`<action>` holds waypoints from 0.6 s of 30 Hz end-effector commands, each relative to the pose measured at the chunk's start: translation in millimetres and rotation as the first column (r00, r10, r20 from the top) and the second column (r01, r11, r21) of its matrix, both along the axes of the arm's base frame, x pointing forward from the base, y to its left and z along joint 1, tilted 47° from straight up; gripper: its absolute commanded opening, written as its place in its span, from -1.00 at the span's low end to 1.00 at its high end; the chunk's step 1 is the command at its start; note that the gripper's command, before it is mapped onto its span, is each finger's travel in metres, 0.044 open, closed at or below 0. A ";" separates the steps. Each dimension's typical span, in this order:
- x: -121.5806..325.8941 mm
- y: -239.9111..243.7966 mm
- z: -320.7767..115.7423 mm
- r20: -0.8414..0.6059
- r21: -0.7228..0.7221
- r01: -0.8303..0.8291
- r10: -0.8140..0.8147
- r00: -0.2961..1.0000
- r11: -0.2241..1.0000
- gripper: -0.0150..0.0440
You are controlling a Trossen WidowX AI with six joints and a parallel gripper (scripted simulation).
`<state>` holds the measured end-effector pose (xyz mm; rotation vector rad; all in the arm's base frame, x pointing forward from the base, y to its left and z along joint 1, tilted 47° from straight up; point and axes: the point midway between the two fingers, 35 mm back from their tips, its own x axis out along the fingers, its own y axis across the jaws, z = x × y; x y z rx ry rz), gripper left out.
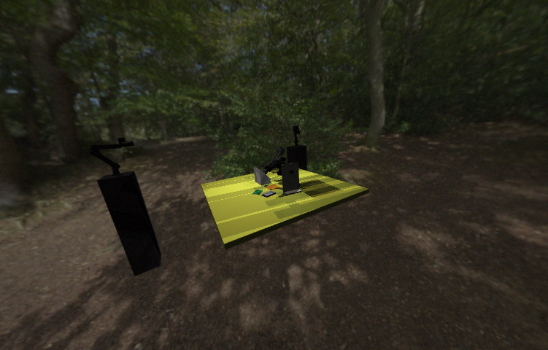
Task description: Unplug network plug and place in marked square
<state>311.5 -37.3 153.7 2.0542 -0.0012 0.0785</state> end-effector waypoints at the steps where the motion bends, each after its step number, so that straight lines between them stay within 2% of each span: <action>1: -8.0 0.3 -8.6 -0.010 0.131 -0.012 0.013 1.000 0.991 0.04; 7: -19.5 0.7 -17.5 -0.017 0.312 -0.022 0.029 0.999 0.950 0.04; 13: -17.1 0.2 -17.7 -0.017 0.317 -0.022 0.029 0.999 0.948 0.04; 18: 3.0 -4.1 -18.5 -0.019 0.317 -0.022 0.029 0.999 0.948 0.04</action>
